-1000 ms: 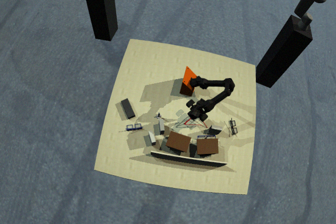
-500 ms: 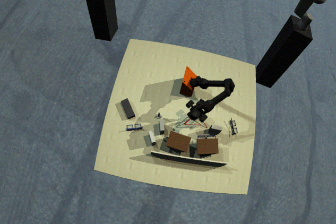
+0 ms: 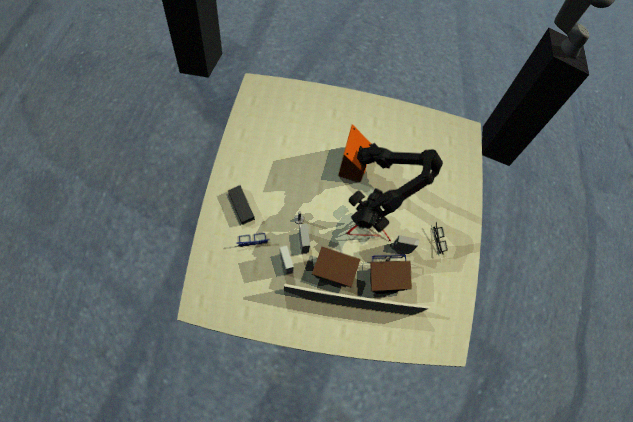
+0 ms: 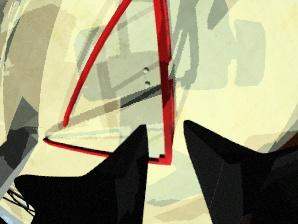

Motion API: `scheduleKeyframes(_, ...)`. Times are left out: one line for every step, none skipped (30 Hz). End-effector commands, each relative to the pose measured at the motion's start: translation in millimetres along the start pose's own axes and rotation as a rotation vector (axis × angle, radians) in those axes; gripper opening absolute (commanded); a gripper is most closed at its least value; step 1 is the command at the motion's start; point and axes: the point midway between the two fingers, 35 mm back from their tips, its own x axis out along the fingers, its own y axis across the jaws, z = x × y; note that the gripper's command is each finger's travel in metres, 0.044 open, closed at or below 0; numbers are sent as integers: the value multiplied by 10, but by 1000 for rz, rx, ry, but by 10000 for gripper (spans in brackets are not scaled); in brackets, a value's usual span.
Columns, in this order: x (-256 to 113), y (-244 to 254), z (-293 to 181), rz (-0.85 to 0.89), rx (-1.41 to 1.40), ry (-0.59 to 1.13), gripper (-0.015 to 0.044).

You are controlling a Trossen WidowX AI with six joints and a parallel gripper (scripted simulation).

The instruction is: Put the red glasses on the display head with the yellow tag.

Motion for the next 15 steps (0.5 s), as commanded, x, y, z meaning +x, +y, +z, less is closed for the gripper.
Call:
scheduleKeyframes(88, -30, -25, 1, 15, 13, 120)
scheduleKeyframes(105, -32, -26, 1, 15, 13, 120)
scheduleKeyframes(121, -34, -27, 2, 15, 13, 120)
scheduleKeyframes(138, -35, -28, 2, 15, 13, 120)
scheduleKeyframes(154, -37, -30, 2, 15, 13, 120)
scheduleKeyframes(170, -39, -31, 2, 15, 14, 120)
scheduleKeyframes(187, -40, -33, 3, 15, 14, 120)
scheduleKeyframes(203, -42, -35, 3, 15, 14, 120)
scheduleKeyframes(219, -44, -37, 3, 15, 14, 120)
scheduleKeyframes(235, -46, -39, 4, 15, 15, 120)
scheduleKeyframes(251, -47, -42, 4, 15, 15, 120)
scheduleKeyframes(267, -49, -44, 4, 15, 15, 120)
scheduleKeyframes(280, -50, -47, 5, 15, 16, 120)
scheduleKeyframes(288, -51, -48, 5, 15, 16, 120)
scheduleKeyframes(291, -52, -48, 5, 15, 16, 120)
